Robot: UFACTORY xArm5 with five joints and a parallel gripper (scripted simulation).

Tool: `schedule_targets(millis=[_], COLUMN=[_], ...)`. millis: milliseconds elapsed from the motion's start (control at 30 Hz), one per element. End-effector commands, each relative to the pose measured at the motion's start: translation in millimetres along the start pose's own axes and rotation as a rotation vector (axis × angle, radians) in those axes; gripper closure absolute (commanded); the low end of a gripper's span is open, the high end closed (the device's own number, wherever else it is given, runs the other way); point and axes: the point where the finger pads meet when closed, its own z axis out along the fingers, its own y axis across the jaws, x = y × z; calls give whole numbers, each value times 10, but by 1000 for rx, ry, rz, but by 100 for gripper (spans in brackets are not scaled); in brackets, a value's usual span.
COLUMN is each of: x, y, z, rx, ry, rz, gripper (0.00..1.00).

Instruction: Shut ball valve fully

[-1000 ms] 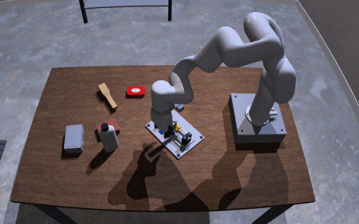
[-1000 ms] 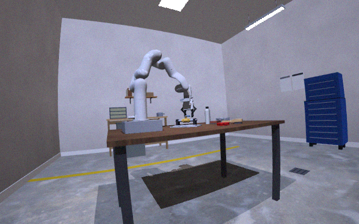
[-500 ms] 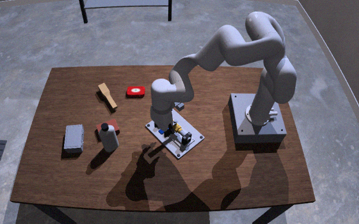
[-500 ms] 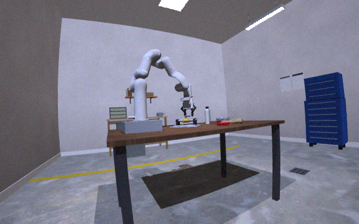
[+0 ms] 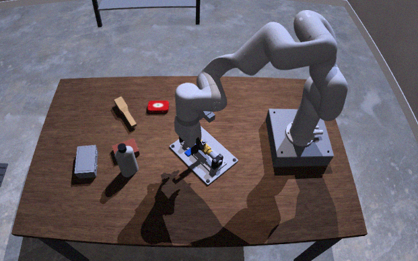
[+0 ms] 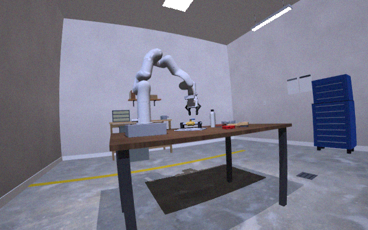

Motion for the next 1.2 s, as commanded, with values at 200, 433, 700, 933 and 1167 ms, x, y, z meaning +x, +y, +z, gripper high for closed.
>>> schedule_targets(millis=[200,433,700,933,1167], x=[-8,-7,-7,-7,-7], y=[-4,-4,-4,-4,-4], z=[-294,-346,-355,-355,-355], rx=[1,1,1,1,1], ry=[-3,-3,-3,-3,-3], rz=[0,0,0,0,0], gripper=[31,31,100,100,100])
